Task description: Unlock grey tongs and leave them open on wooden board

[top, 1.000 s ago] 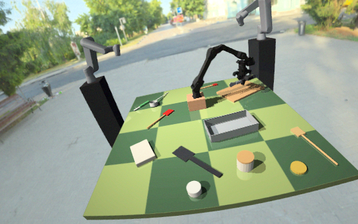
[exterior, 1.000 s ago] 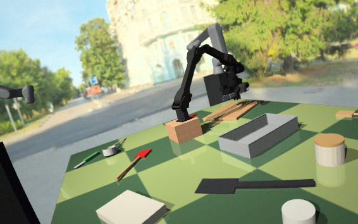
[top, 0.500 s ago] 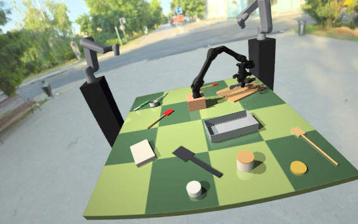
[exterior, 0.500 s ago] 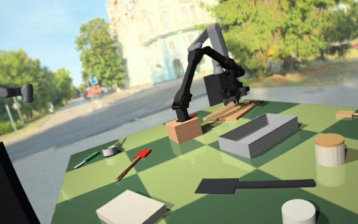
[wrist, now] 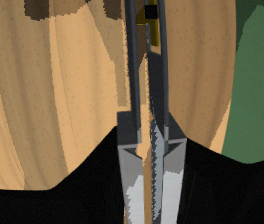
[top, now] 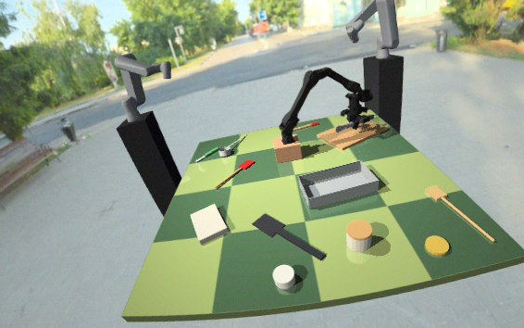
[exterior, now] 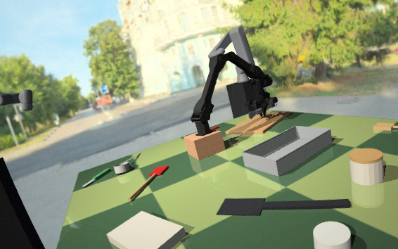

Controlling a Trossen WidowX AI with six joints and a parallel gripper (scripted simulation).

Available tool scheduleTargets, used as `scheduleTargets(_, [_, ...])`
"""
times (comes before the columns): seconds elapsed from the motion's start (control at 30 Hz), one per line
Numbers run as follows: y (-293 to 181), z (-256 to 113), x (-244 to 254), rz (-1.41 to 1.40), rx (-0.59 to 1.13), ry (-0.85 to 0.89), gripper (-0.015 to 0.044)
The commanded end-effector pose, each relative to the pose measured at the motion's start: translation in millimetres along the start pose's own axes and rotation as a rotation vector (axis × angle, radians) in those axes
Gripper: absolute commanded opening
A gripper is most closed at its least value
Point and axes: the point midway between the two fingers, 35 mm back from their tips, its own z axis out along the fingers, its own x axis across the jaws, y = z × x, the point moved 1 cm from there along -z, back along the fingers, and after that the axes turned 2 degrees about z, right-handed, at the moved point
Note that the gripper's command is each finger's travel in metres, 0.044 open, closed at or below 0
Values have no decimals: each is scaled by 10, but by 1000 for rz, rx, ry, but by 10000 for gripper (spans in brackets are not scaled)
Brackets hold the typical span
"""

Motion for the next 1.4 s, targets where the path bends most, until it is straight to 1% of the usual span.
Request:
scheduleTargets(0.0, [1,-3,0,0,0,0,113])
scheduleTargets(0.4, [1,-3,0,0,0,0,428])
scheduleTargets(0.43, [1,-3,0,0,0,0,440])
scheduleTargets(0.53, [1,-3,0,0,0,0,440])
scheduleTargets(0.63, [31,-87,153,1,-1,1,440])
scheduleTargets(0.8, [72,-431,792,-2,-6,7,440])
scheduleTargets(0.93, [0,-726,1321,1,-5,9,440])
scheduleTargets(1.0, [-41,-818,1484,1,-4,9,440])
scheduleTargets(1.2, [-46,-856,1504,0,-4,10,440])
scheduleTargets(1.27, [-45,-963,1496,-6,-6,12,440])
scheduleTargets(1.37, [-58,-1222,1475,-19,-10,17,440])
